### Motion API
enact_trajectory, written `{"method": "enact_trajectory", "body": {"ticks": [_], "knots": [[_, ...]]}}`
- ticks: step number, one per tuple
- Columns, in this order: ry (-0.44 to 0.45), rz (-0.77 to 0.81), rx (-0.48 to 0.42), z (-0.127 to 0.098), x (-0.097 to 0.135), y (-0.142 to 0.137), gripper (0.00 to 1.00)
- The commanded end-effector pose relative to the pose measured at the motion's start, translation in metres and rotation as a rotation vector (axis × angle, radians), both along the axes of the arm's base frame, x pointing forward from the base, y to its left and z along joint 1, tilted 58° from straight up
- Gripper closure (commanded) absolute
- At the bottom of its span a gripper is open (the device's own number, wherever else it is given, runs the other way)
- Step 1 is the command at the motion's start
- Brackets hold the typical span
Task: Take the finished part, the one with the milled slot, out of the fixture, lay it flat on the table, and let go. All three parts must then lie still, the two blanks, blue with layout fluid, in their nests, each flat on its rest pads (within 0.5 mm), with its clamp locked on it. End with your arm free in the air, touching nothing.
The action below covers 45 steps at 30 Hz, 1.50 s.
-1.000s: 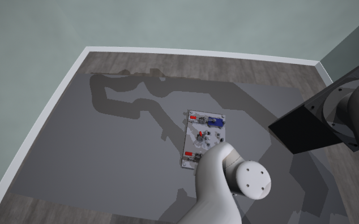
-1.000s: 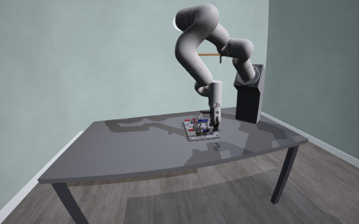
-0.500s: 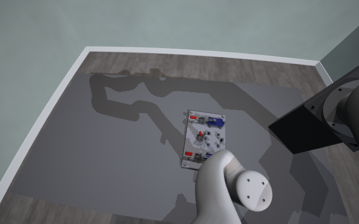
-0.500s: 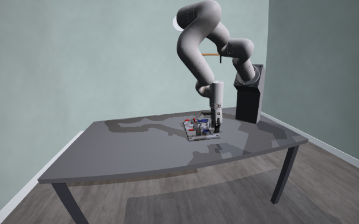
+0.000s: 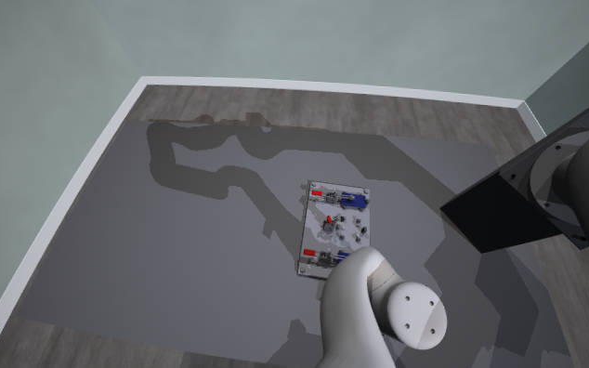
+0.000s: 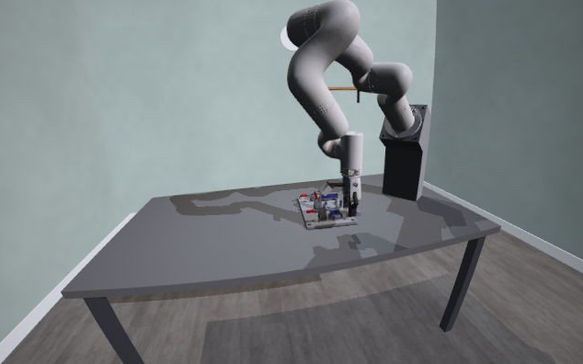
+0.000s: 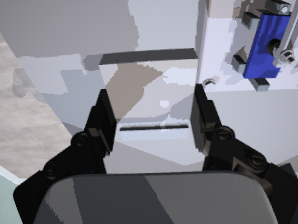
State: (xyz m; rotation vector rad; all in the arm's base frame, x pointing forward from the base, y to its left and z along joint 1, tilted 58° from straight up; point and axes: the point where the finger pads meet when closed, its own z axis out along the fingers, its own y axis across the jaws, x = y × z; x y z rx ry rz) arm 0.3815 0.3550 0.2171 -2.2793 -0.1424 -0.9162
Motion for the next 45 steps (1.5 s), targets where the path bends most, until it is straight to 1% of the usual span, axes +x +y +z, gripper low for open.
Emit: {"method": "enact_trajectory", "body": {"ticks": [1,29,45], "knots": [[0.0,0.0,0.0,0.0,0.0,0.0,1.0],[0.0,0.0,0.0,-0.003,0.003,0.003,1.0],[0.0,0.0,0.0,-0.018,0.02,0.021,1.0]]}}
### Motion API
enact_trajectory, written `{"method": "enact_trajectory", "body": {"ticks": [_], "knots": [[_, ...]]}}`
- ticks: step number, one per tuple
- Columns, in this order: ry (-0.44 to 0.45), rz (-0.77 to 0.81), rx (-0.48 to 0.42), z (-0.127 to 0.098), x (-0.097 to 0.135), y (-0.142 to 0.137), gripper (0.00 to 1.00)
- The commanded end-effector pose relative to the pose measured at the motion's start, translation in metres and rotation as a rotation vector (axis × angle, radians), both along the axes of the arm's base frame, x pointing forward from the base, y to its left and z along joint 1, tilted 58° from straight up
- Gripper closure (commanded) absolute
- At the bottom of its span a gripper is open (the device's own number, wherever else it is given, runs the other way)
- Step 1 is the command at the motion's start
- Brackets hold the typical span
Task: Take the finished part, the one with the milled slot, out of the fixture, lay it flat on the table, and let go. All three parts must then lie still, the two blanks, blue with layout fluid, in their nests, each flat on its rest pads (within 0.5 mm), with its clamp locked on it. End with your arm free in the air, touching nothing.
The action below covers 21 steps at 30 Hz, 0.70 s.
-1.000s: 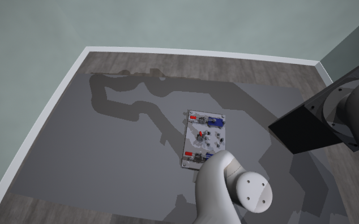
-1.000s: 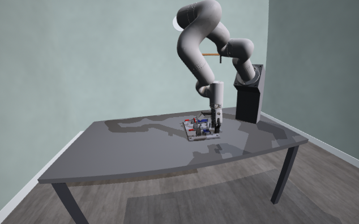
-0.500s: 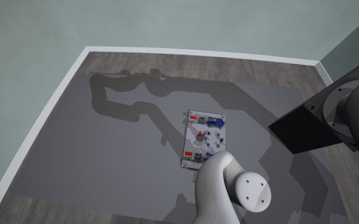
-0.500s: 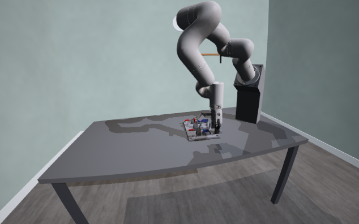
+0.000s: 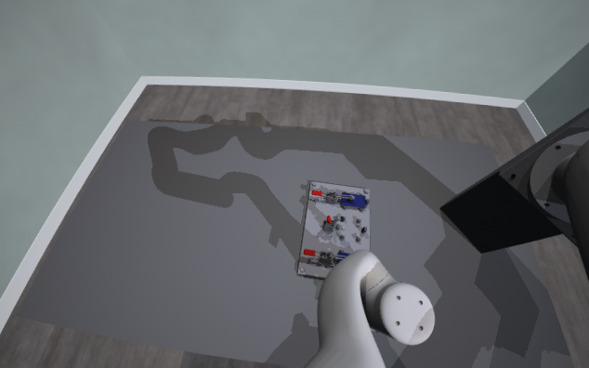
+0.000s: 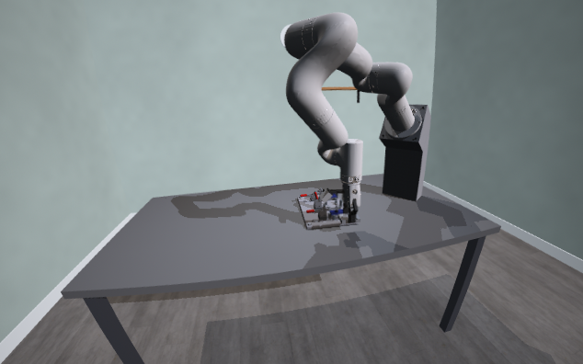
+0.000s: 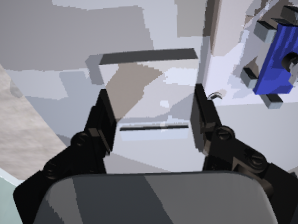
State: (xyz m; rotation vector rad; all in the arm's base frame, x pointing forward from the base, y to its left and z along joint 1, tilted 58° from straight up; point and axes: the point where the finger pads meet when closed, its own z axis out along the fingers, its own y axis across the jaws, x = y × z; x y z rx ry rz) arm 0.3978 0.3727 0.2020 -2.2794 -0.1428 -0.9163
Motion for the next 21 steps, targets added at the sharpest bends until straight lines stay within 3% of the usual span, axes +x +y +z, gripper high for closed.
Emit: {"method": "enact_trajectory", "body": {"ticks": [1,21], "knots": [[0.0,0.0,0.0,-0.003,0.003,0.003,1.0],[0.0,0.0,0.0,-0.025,0.027,0.029,1.0]]}}
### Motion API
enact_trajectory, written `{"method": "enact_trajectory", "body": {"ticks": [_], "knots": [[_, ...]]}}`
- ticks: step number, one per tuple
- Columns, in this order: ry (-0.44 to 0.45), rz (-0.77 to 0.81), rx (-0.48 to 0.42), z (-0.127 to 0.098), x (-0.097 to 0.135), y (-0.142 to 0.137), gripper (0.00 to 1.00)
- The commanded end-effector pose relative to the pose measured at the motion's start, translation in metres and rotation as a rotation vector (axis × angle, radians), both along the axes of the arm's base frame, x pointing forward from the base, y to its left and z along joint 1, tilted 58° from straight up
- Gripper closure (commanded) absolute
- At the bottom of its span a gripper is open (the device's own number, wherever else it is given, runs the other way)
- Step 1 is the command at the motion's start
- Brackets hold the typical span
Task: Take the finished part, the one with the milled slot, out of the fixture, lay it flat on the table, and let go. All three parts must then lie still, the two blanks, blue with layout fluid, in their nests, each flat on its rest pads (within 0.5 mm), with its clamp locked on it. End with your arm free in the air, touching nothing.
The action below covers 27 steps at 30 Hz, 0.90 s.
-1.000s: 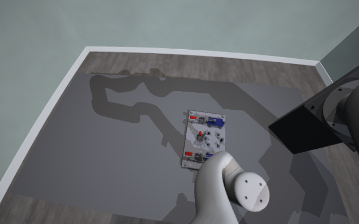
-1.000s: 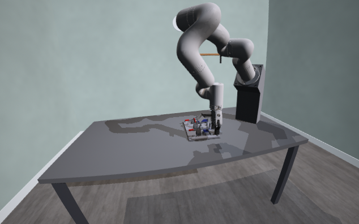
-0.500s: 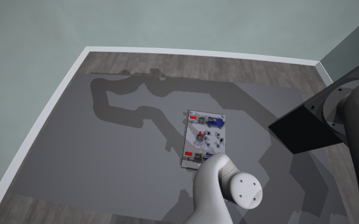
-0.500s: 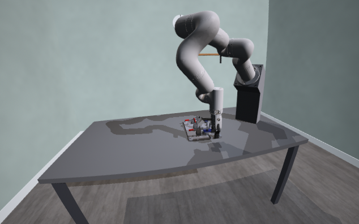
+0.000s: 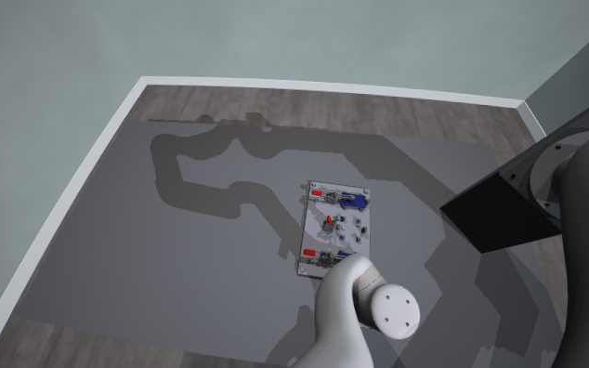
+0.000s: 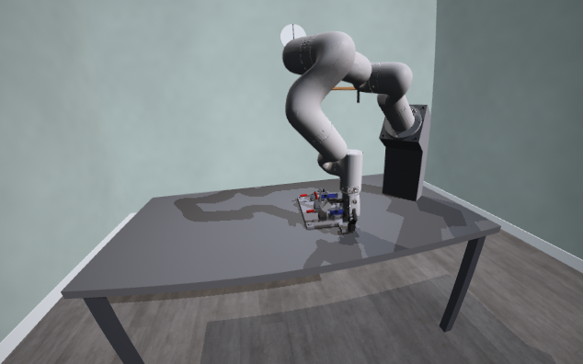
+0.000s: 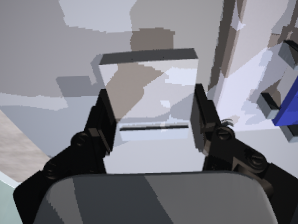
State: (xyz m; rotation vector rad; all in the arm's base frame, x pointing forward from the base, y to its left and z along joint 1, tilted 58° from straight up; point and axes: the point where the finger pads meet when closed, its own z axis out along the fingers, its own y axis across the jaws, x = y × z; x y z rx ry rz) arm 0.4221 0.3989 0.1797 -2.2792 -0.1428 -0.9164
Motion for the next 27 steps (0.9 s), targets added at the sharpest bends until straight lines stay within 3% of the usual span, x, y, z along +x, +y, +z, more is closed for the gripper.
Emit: {"method": "enact_trajectory", "body": {"ticks": [1,27], "knots": [[0.0,0.0,0.0,-0.0031,0.0034,0.0035,1.0],[0.0,0.0,0.0,-0.0066,0.0071,0.0076,1.0]]}}
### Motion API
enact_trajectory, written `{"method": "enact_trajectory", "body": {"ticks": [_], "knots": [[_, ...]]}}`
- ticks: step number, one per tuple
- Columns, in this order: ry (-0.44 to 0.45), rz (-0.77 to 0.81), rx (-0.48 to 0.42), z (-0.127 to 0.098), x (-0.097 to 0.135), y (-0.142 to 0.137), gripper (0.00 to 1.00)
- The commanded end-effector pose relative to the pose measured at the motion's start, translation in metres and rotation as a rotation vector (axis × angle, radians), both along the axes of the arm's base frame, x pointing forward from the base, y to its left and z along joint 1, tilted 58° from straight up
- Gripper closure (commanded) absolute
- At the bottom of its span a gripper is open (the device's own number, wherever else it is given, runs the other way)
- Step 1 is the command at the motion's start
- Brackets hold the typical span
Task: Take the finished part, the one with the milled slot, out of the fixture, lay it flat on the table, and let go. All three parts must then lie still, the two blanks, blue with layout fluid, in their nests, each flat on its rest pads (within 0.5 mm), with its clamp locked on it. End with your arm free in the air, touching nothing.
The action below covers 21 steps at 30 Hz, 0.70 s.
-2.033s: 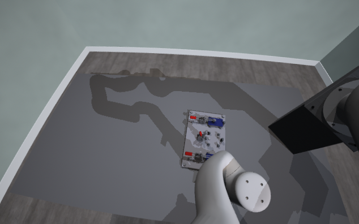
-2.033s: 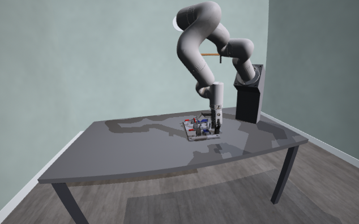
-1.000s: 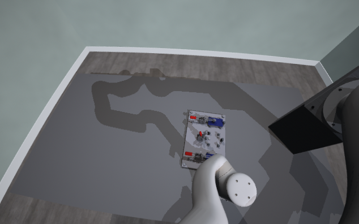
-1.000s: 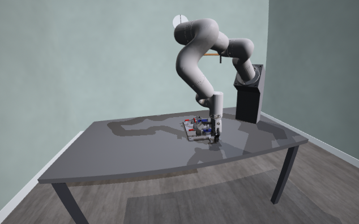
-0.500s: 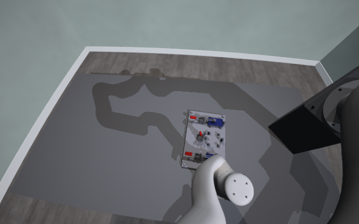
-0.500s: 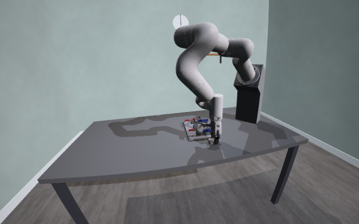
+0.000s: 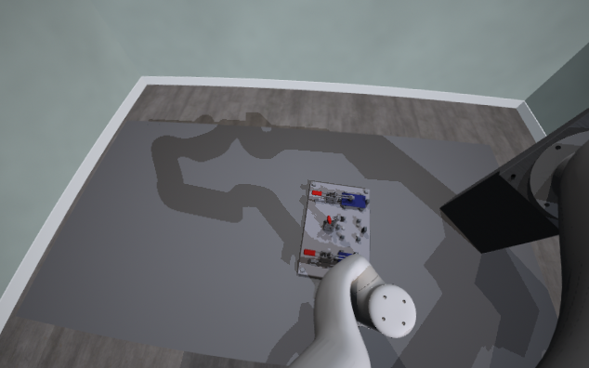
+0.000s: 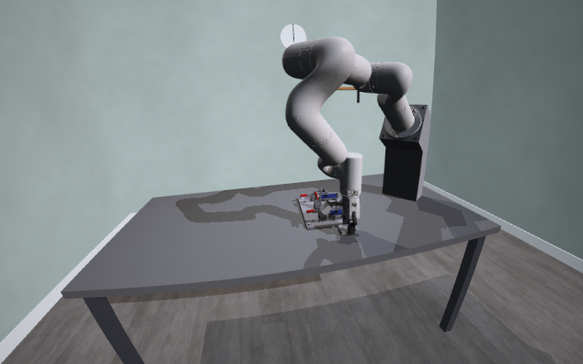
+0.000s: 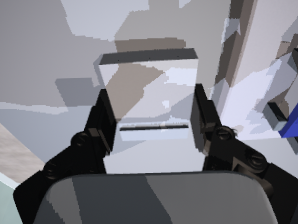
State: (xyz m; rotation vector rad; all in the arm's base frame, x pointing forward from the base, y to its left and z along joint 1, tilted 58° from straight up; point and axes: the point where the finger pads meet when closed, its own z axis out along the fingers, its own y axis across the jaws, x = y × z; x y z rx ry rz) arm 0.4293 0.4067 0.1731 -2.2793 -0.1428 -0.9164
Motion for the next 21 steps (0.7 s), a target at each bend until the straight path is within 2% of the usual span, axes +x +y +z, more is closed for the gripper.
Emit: {"method": "enact_trajectory", "body": {"ticks": [1,21], "knots": [[0.0,0.0,0.0,0.0001,-0.0001,-0.0002,1.0],[0.0,0.0,0.0,-0.0018,0.0019,0.002,1.0]]}}
